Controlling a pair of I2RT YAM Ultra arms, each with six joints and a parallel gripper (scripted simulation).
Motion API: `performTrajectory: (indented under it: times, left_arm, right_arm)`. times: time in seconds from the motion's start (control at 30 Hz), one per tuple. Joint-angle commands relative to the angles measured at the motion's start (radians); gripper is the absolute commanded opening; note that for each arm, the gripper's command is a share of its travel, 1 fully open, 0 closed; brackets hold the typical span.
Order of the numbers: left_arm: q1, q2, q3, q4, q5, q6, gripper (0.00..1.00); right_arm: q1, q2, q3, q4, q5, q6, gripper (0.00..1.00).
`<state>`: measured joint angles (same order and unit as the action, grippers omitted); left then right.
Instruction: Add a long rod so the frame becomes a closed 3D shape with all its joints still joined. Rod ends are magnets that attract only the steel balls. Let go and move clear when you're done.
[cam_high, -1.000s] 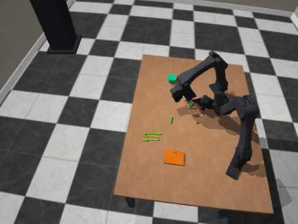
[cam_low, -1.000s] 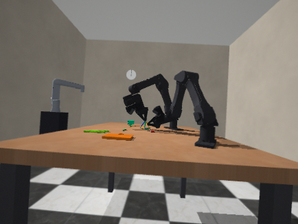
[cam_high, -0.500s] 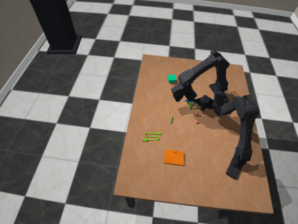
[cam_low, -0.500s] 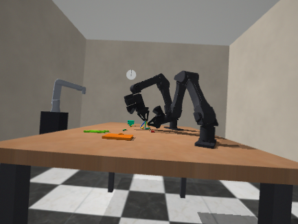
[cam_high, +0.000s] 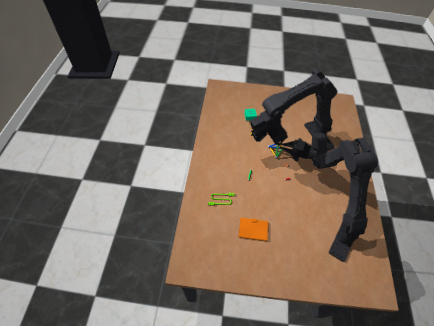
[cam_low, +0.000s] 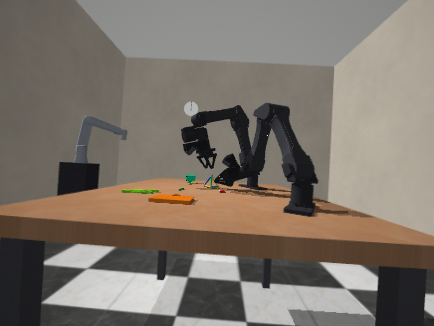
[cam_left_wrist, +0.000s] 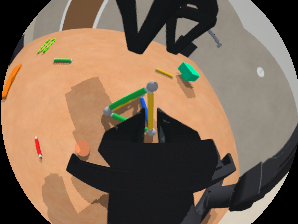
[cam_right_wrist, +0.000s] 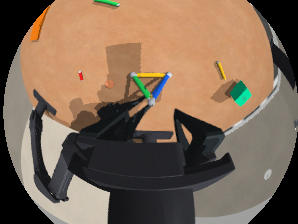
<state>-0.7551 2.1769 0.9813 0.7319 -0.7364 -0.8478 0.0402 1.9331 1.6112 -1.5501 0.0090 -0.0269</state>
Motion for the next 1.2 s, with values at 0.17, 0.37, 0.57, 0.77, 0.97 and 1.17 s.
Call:
performTrajectory:
  times: [0.17, 0.37, 0.57, 0.77, 0.97, 1.17]
  left_arm:
    - [-0.034, -0.053, -0.040, -0.024, -0.046, -0.022, 0.17]
    - [-0.056, -0.084, -0.071, -0.035, -0.066, -0.037, 0.14]
    - [-0.122, -0.171, -0.138, -0.063, -0.116, -0.068, 0.14]
    - [-0.080, -0.286, -0.210, -0.091, -0.079, 0.119, 0.14]
    - [-0.013, -0.487, -0.294, -0.144, -0.017, 0.304, 0.14]
    - [0.133, -0.770, -0.333, -0.275, 0.126, 0.540, 0.14]
  right_arm:
    - [-0.001, -0.012, 0.035, -0.016, 0.002, 0.004, 0.64]
    - [-0.001, -0.012, 0.035, -0.016, 0.002, 0.004, 0.64]
    - [-0.004, -0.012, 0.024, -0.016, 0.001, -0.004, 0.64]
    - [-0.006, -0.078, -0.047, 0.134, -0.006, 0.002, 1.00]
    - [-0.010, -0.219, -0.201, 0.307, -0.011, 0.009, 1.00]
    - [-0.012, -0.479, -0.473, 0.524, -0.014, 0.014, 1.00]
